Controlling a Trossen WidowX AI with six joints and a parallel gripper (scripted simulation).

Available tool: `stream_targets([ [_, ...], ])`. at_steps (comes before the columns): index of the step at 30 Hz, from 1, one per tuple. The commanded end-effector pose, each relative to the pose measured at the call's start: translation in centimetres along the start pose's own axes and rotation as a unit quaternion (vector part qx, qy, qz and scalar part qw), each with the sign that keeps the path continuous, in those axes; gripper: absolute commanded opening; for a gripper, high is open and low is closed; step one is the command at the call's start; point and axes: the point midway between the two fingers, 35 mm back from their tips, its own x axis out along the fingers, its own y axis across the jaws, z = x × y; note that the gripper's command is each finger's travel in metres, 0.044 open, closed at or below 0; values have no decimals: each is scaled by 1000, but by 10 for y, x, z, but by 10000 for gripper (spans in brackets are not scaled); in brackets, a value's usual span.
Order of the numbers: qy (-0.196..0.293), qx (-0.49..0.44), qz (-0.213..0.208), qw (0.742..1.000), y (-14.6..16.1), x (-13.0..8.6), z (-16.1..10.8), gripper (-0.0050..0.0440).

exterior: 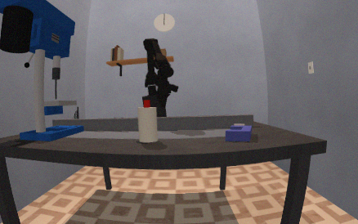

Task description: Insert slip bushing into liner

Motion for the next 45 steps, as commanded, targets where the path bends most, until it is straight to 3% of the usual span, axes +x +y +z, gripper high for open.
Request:
stream_targets([
  [1,-3,-104,1,995,2,11,-1,440],
  [11,-3,-278,0,960,3,23,-1,440],
  [25,-2,-281,0,960,2,27,-2,440],
  [45,-2,-281,0,960,2,56,-1,440],
])
